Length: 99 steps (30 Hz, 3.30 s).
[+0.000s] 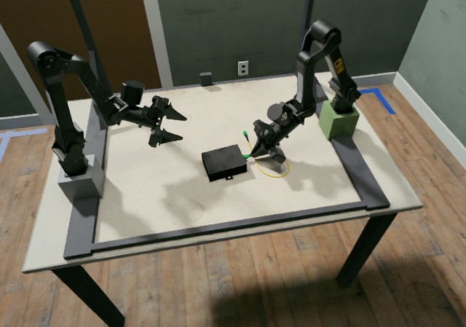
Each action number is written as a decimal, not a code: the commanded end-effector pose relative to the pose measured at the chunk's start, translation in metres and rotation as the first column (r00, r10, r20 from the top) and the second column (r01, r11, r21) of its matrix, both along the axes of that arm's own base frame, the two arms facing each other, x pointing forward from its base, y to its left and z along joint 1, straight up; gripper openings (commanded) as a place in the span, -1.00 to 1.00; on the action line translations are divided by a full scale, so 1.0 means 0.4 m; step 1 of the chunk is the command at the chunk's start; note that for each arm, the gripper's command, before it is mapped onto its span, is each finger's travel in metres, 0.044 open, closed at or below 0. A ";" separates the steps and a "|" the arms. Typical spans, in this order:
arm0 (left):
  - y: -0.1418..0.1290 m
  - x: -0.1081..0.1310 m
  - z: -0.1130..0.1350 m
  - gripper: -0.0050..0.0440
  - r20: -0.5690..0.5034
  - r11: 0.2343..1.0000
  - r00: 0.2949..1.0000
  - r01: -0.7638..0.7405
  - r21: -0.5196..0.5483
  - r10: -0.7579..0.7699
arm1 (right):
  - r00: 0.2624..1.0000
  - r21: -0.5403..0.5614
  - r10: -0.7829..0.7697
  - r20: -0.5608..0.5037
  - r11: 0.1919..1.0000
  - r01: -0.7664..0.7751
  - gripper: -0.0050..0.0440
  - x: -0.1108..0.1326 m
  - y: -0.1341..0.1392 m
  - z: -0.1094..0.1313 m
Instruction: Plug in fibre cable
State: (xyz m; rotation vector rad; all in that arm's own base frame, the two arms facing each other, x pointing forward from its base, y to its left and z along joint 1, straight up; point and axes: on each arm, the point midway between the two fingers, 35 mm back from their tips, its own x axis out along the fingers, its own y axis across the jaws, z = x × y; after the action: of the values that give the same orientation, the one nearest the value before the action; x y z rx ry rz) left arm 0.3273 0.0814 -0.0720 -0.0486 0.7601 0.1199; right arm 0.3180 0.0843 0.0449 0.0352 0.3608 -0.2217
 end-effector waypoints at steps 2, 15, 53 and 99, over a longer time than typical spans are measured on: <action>0.003 0.012 0.014 -0.73 0.020 1.000 1.000 0.000 0.006 0.000 | 1.000 0.015 0.000 0.022 1.000 0.000 1.00 0.008 0.006 0.018; 0.003 0.012 0.014 -0.80 0.020 1.000 1.000 0.000 0.006 0.000 | 1.000 0.015 0.000 0.022 1.000 0.000 1.00 0.008 0.006 0.018; 0.016 0.126 0.128 -1.00 0.042 1.000 0.999 0.002 0.011 -0.003 | 1.000 0.015 0.000 0.022 1.000 0.000 1.00 0.008 0.006 0.018; 0.010 0.062 0.051 -0.32 0.025 1.000 1.000 0.001 0.007 -0.001 | 1.000 0.015 0.000 0.022 1.000 0.000 1.00 0.008 0.006 0.018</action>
State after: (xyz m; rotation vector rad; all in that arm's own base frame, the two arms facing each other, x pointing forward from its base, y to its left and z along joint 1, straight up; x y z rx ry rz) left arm 0.3534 0.0835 -0.0656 -0.0473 0.7603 0.1173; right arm 0.3180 0.0843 0.0449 0.0352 0.3608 -0.2217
